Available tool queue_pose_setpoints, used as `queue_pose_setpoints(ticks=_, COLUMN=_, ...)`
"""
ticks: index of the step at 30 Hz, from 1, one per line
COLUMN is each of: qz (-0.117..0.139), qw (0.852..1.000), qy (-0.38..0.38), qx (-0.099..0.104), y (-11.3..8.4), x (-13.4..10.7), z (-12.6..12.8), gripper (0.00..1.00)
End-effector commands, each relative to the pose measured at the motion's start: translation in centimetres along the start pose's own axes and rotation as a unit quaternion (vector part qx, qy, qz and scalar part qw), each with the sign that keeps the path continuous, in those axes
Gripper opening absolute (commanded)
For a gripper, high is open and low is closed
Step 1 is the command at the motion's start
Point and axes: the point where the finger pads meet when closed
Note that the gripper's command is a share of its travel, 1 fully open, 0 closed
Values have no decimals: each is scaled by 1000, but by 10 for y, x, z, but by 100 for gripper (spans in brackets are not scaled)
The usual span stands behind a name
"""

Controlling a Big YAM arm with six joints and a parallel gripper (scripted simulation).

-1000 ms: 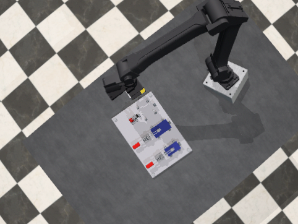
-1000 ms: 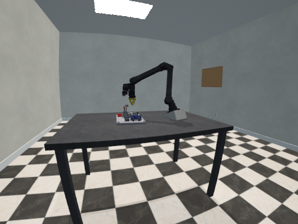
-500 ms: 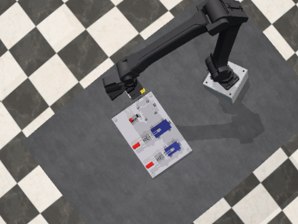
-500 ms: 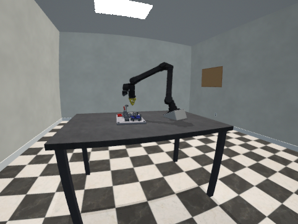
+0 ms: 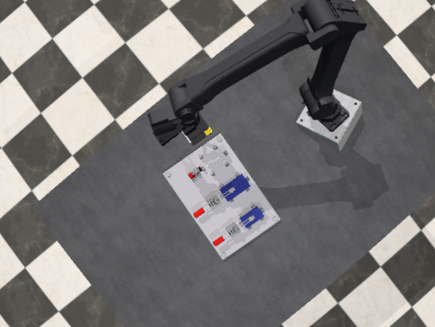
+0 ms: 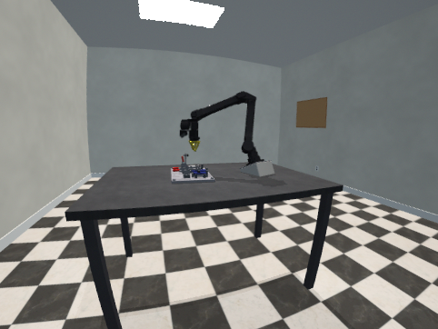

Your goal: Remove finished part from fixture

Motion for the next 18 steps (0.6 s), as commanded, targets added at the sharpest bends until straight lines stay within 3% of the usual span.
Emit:
queue_pose_setpoints(ticks=1, qz=-34, qw=999, qy=12, qx=-10, y=-41, x=19, z=-10, gripper=85)
queue_pose_setpoints(ticks=13, qz=-35, qw=999, qy=13, qx=-8, y=-91, x=15, z=-9, gripper=85)
queue_pose_setpoints(ticks=15, qz=-35, qw=999, qy=13, qx=-8, y=-91, x=15, z=-9, gripper=85)
queue_pose_setpoints(ticks=16, qz=-23, qw=1000, qy=9, qx=-5, y=-85, x=18, z=-7, gripper=85)
queue_pose_setpoints(ticks=18, qz=-28, qw=1000, qy=11, qx=-6, y=-94, x=16, z=-7, gripper=85)
Point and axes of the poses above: the point where the finger pads meet when closed, its own y axis out along the fingers, its own z axis across the jaws, x = y × z
